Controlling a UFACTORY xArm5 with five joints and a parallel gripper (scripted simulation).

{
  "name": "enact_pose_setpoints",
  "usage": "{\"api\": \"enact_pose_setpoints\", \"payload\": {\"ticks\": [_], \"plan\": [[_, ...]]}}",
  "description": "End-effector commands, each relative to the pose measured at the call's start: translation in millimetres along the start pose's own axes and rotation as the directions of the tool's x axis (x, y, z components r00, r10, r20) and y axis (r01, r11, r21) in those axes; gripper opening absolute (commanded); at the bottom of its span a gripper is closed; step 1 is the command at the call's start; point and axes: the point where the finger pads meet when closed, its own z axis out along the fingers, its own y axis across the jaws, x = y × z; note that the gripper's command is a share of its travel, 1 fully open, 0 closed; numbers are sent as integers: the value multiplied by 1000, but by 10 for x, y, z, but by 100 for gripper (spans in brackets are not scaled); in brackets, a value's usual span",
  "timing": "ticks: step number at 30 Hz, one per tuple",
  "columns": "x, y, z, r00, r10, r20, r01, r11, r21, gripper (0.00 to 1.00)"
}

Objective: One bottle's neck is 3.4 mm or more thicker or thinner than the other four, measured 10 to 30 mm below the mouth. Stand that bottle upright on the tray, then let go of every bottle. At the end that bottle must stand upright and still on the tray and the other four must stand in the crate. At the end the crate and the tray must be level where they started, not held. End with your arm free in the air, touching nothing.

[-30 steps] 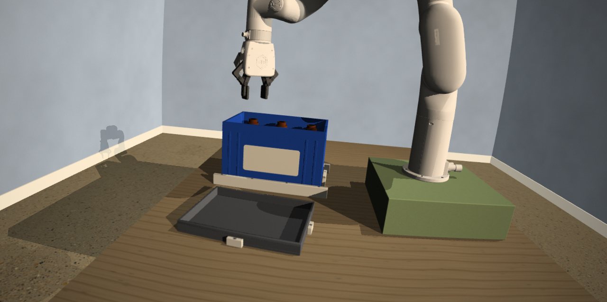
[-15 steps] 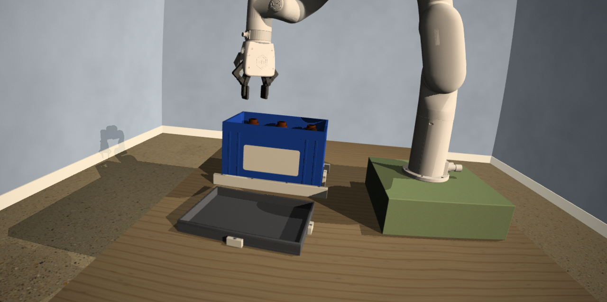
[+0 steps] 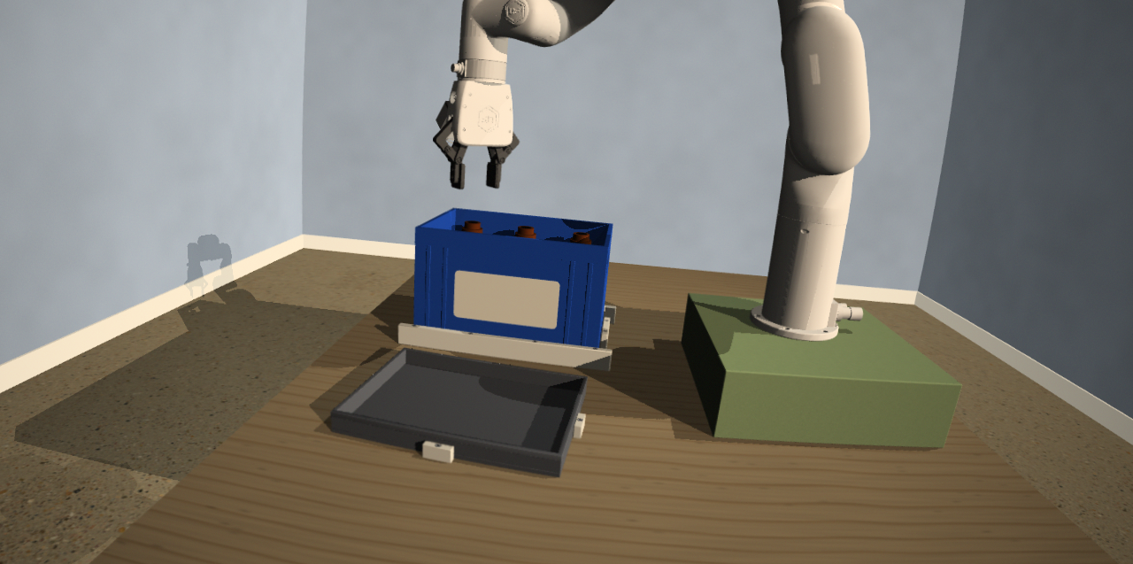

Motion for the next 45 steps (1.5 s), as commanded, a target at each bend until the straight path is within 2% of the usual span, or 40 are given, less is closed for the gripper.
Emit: {"api": "enact_pose_setpoints", "payload": {"ticks": [1, 29, 45], "plan": [[11, -7, 11, 1000, 0, -4, 0, 1000, 2, 65], [14, -9, 321, 1000, 0, -4, 0, 1000, 2, 65], [14, -10, 366, 1000, 0, -4, 0, 1000, 2, 65]]}}
